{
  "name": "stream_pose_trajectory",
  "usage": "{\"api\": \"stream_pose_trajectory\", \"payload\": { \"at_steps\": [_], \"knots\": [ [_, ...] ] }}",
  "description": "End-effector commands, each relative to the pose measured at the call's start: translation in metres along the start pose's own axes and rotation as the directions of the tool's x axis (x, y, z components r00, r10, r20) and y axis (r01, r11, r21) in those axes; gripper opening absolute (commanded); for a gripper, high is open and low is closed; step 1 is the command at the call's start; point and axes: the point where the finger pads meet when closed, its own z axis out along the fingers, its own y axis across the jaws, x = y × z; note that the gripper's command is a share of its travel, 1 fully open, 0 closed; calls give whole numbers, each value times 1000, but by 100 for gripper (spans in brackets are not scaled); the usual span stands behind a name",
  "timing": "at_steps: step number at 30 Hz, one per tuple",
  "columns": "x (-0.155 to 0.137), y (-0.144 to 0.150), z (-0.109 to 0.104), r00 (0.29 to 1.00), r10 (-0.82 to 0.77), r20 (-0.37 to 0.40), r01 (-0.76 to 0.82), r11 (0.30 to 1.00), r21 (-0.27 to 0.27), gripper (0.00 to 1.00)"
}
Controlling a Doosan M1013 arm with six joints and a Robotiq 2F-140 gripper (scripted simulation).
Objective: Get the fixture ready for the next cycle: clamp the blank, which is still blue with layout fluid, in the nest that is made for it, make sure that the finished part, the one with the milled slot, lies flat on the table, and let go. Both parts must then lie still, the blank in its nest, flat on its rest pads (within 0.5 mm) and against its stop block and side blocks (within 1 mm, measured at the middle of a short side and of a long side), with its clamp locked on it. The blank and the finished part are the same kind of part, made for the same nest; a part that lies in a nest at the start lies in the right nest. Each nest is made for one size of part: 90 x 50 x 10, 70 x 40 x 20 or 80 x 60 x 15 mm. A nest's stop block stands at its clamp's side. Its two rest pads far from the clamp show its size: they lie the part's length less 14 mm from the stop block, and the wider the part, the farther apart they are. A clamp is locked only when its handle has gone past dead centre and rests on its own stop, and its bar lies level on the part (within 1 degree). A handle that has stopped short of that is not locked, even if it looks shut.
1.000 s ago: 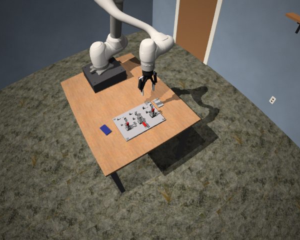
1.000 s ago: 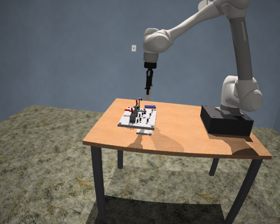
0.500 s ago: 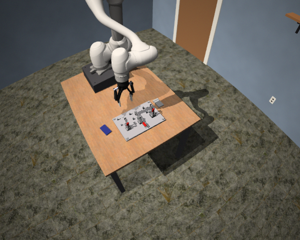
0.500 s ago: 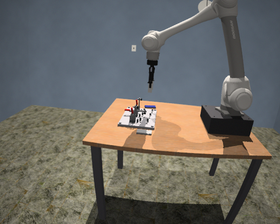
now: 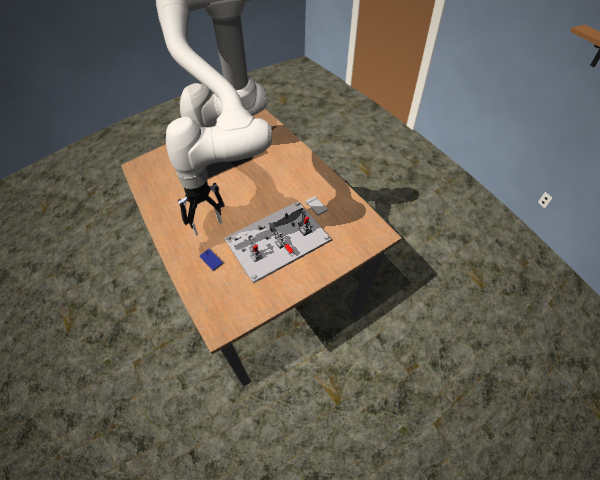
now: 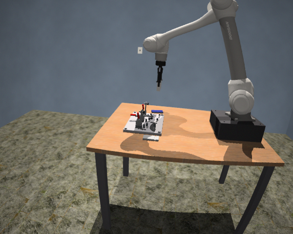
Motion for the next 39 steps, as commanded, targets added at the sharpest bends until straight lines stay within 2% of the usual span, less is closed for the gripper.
{"api": "stream_pose_trajectory", "payload": {
  "at_steps": [1,6,22,31,39],
  "knots": [
    [1,12,0,1000,0,0,0,1000,1,58],
    [1,25,0,1000,0,0,0,1000,1,58],
    [1,26,0,1000,-4,0,4,1000,1,58],
    [1,26,0,983,-181,0,181,983,1,58],
    [1,26,0,978,-206,0,206,978,1,58]
  ]
}}
